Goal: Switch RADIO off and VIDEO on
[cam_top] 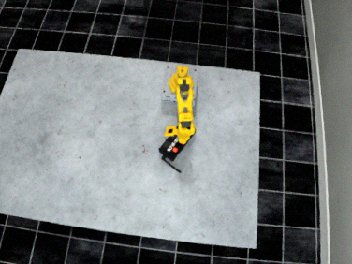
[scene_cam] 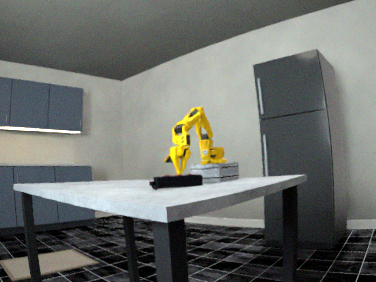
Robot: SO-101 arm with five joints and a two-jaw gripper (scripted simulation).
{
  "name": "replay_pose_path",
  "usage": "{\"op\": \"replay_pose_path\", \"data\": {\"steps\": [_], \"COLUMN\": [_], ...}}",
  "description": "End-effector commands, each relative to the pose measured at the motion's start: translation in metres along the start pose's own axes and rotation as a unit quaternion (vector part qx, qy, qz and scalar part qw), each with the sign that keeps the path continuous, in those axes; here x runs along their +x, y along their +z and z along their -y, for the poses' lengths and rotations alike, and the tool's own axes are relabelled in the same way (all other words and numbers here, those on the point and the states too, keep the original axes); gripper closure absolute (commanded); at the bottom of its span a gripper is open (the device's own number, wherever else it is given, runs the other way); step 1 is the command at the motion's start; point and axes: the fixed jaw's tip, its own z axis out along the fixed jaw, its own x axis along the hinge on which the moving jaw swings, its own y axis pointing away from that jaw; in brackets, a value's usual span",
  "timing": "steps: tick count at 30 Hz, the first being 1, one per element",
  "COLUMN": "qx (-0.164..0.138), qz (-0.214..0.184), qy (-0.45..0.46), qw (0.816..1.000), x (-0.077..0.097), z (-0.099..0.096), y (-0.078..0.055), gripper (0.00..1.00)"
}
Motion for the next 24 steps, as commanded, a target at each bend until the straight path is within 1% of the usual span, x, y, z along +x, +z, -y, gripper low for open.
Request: {"op": "replay_pose_path", "data": {"steps": [1, 16, 24], "qx": [0.02, 0.02, 0.02], "qz": [0.008, 0.008, 0.008], "qy": [-0.007, -0.006, -0.006], "qw": [1.0, 1.0, 1.0], "x": [-0.0013, -0.0024, -0.0018], "z": [0.0084, 0.0101, 0.0089], "y": [0.0111, 0.0148, 0.0107], "gripper": [1.0, 1.0, 1.0]}}
